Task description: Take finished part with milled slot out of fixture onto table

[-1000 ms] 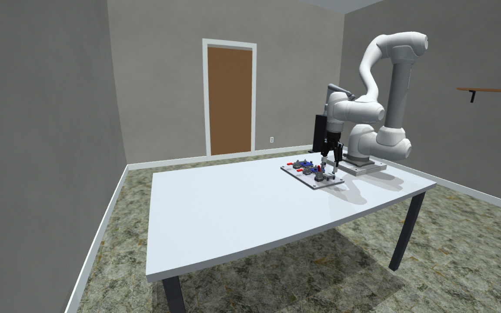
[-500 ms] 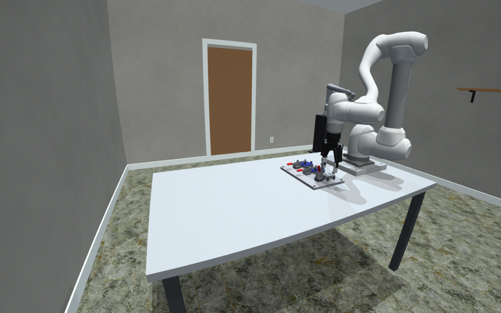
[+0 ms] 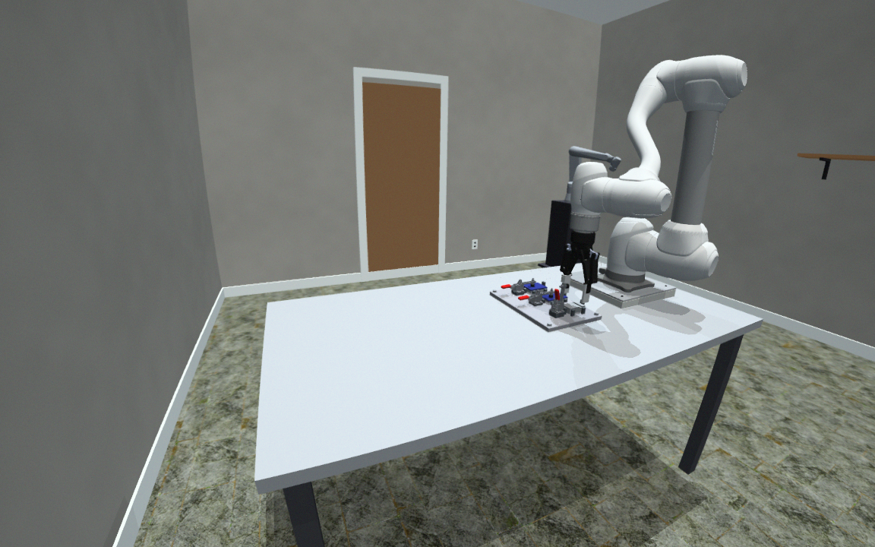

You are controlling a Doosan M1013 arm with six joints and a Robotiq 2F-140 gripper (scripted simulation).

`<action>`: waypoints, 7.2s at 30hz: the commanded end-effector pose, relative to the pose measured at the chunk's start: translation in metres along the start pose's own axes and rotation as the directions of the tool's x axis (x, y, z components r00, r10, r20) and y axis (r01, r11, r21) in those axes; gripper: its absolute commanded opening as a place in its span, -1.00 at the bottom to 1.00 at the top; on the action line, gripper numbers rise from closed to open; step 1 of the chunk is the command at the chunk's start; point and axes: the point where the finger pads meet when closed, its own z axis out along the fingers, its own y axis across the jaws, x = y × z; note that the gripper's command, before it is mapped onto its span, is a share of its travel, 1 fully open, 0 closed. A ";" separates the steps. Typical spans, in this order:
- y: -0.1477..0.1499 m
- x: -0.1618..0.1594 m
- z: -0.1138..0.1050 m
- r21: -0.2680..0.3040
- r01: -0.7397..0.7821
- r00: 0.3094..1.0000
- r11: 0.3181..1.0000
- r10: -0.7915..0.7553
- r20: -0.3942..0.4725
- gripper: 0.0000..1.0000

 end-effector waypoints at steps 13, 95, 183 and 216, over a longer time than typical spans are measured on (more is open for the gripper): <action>0.000 0.000 0.000 0.000 0.000 1.000 1.000 0.000 0.000 0.16; 0.000 0.000 0.037 0.000 0.000 1.000 1.000 0.000 0.000 0.16; 0.000 0.000 0.010 0.000 0.000 1.000 1.000 0.000 0.000 -1.00; 0.000 -0.001 -0.002 0.000 0.000 1.000 1.000 0.000 0.000 -1.00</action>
